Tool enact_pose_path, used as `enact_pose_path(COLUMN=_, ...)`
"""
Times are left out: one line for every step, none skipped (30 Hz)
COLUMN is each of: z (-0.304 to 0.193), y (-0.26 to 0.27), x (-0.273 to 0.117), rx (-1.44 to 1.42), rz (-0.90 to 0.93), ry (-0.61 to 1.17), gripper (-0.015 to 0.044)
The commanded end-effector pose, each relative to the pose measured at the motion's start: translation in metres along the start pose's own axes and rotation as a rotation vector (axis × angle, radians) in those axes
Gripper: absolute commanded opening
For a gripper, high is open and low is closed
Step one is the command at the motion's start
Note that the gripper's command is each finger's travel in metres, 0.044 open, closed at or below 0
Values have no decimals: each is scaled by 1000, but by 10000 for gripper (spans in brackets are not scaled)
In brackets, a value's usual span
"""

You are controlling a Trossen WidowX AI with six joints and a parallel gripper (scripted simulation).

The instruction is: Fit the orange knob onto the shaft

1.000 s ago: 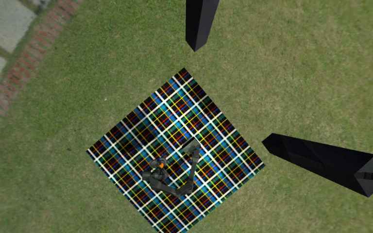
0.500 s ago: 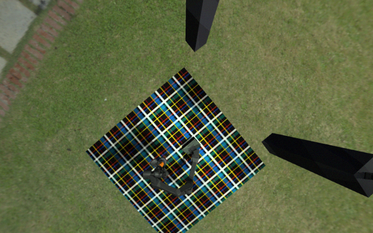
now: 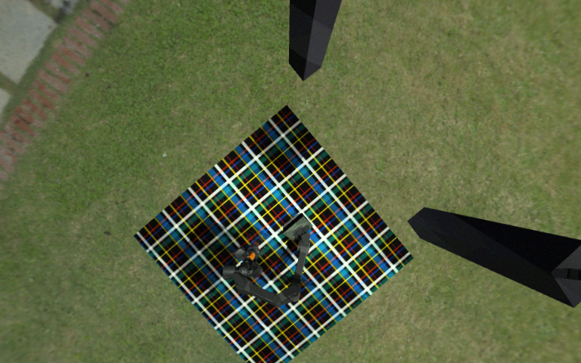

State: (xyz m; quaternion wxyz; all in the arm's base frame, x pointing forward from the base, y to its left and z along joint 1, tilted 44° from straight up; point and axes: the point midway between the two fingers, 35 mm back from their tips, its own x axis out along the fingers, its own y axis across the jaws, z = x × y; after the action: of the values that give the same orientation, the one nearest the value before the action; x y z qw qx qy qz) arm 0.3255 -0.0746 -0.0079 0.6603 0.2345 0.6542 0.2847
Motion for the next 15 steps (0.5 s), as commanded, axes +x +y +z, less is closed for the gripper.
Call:
enact_pose_path(z=1, y=1, x=1, rx=2, rz=3, ry=-4, gripper=0)
enact_pose_path(z=1, y=1, x=1, rx=2, rz=3, ry=-4, gripper=0)
enact_pose_path(z=1, y=1, x=1, rx=2, rz=3, ry=-4, gripper=0)
enact_pose_path(z=1, y=1, x=1, rx=2, rz=3, ry=-4, gripper=0)
enact_pose_path(z=1, y=1, x=1, rx=2, rz=3, ry=-4, gripper=0)
enact_pose_path(z=0, y=1, x=1, rx=2, rz=3, ry=-4, gripper=0)
enact_pose_path(z=0, y=1, x=1, rx=2, rz=3, ry=-4, gripper=0)
enact_pose_path(z=0, y=1, x=1, rx=2, rz=3, ry=-4, gripper=0)
enact_pose_path(z=0, y=1, x=1, rx=2, rz=3, ry=-4, gripper=0)
enact_pose_path(z=0, y=1, x=1, rx=2, rz=3, ry=-4, gripper=0)
enact_pose_path(z=0, y=1, x=1, rx=2, rz=3, ry=-4, gripper=0)
enact_pose_path(z=0, y=1, x=1, rx=2, rz=3, ry=-4, gripper=0)
enact_pose_path(z=0, y=1, x=0, rx=2, rz=3, ry=-4, gripper=0)
enact_pose_path(z=0, y=1, x=-2, rx=2, rz=3, ry=-4, gripper=0)
enact_pose_path(z=0, y=1, x=-3, rx=2, rz=3, ry=-4, gripper=0)
